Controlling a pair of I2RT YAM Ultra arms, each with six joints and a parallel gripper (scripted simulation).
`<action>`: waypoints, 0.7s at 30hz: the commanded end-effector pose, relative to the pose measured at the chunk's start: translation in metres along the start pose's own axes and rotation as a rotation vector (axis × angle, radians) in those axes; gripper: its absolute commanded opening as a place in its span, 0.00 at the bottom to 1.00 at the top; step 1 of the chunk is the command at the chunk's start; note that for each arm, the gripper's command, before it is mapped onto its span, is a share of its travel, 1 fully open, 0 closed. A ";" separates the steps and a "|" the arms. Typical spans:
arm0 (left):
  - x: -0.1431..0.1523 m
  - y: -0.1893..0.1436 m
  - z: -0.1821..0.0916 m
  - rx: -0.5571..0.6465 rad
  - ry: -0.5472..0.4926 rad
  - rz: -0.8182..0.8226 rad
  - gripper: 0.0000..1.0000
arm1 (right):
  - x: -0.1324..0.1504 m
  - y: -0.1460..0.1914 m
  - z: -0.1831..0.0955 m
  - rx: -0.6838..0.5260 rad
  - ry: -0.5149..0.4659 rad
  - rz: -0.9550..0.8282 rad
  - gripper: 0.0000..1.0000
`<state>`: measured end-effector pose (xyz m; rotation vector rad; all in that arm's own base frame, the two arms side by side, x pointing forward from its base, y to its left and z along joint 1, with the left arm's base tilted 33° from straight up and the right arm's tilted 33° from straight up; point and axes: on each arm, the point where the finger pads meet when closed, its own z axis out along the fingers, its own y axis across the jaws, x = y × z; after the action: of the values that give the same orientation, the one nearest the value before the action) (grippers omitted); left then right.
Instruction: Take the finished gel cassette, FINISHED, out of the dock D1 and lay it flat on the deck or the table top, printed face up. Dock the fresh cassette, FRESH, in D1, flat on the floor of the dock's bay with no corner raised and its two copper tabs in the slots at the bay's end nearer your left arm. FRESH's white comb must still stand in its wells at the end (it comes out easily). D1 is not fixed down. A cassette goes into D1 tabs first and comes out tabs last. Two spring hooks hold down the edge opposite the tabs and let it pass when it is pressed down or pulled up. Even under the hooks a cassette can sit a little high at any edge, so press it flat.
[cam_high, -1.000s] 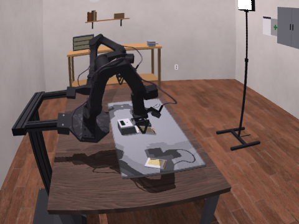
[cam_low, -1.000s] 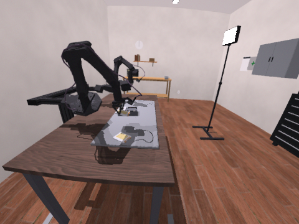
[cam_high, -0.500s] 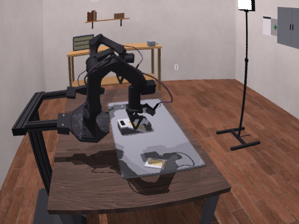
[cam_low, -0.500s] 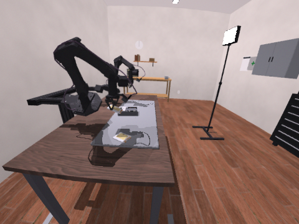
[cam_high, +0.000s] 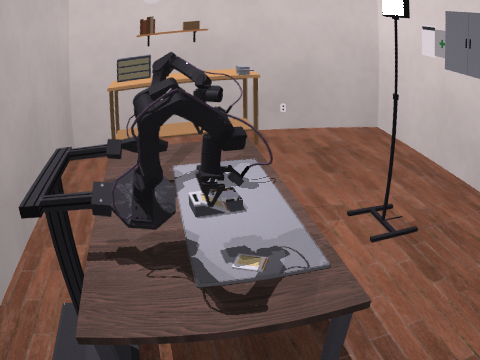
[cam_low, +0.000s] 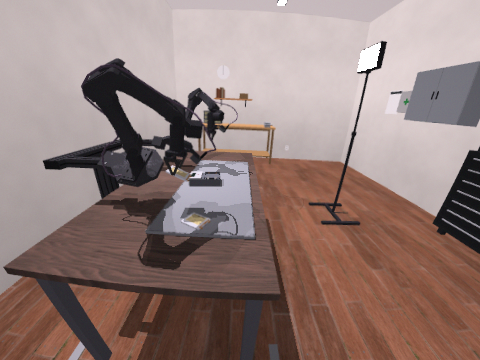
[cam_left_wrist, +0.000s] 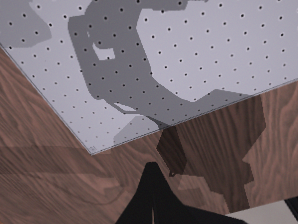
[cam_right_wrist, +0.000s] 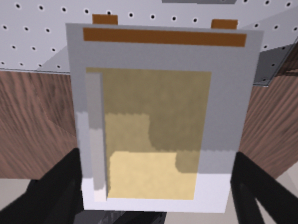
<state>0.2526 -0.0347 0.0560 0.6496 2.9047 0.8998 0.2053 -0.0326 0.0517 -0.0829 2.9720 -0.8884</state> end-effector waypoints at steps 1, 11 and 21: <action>-0.020 -0.009 -0.004 -0.026 -0.028 0.149 0.00 | -0.012 -0.001 -0.016 -0.020 -0.053 0.026 0.00; -0.046 -0.039 -0.004 -0.059 -0.041 0.413 0.00 | -0.012 -0.001 -0.016 -0.020 -0.053 0.026 0.00; -0.067 -0.071 -0.002 -0.103 -0.052 0.710 0.00 | -0.012 -0.001 -0.016 -0.020 -0.053 0.026 0.00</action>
<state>0.2758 -0.1024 0.0134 1.5731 2.6614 1.0263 0.2041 -0.0328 0.0518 -0.0820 2.9755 -0.8912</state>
